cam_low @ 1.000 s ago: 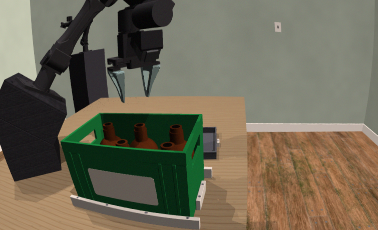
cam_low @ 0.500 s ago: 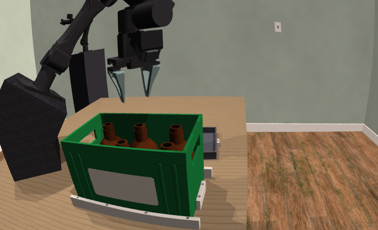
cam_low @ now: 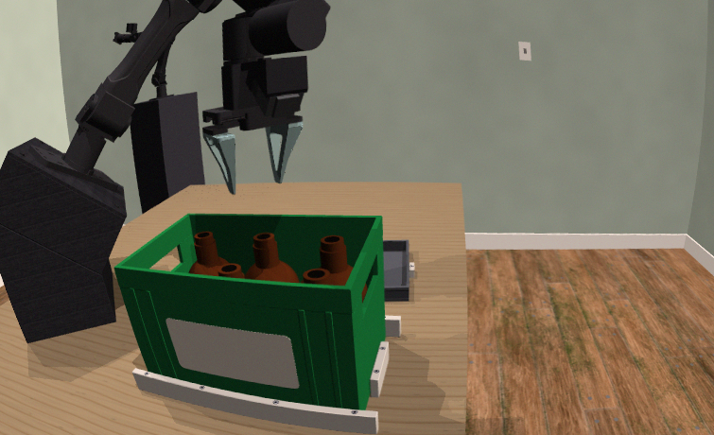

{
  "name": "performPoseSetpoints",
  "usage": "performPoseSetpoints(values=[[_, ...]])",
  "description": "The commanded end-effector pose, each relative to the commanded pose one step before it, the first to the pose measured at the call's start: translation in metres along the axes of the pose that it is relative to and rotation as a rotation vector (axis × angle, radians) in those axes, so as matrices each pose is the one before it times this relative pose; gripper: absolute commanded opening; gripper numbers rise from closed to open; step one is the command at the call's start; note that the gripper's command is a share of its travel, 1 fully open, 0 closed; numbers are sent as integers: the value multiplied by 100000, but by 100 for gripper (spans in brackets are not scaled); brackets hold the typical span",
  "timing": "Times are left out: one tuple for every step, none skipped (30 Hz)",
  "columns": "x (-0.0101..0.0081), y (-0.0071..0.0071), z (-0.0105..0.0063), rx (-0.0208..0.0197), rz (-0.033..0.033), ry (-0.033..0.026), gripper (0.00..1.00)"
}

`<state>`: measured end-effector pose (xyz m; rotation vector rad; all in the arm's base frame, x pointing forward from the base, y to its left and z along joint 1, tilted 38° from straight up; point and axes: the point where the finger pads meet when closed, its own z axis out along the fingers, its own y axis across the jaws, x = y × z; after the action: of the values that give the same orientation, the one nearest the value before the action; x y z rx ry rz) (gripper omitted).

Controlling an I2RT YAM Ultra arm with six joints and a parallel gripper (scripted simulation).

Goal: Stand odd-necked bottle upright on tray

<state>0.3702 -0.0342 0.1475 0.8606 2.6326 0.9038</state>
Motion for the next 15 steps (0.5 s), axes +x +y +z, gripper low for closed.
performPoseSetpoints(values=[[-1644,233,-1270,-685,-448,-5909,61],[0,0,0,0,0,0,61],[0,0,0,0,0,0,61],[1,-26,47,71,55,74,61],[-8,-30,60,79,68,59,61],[-4,-39,75,104,86,92,61],[-2,-37,90,71,103,129,61],[-1,-41,105,70,120,156,61],[-1,-47,121,80,139,180,61],[-1,-53,138,92,157,204,61],[62,-80,207,149,219,428,61],[394,-143,406,317,314,1244,61],[427,-176,434,344,391,1343,61],[440,-223,447,387,511,1383,61],[54,33,141,18,-102,159,61]])
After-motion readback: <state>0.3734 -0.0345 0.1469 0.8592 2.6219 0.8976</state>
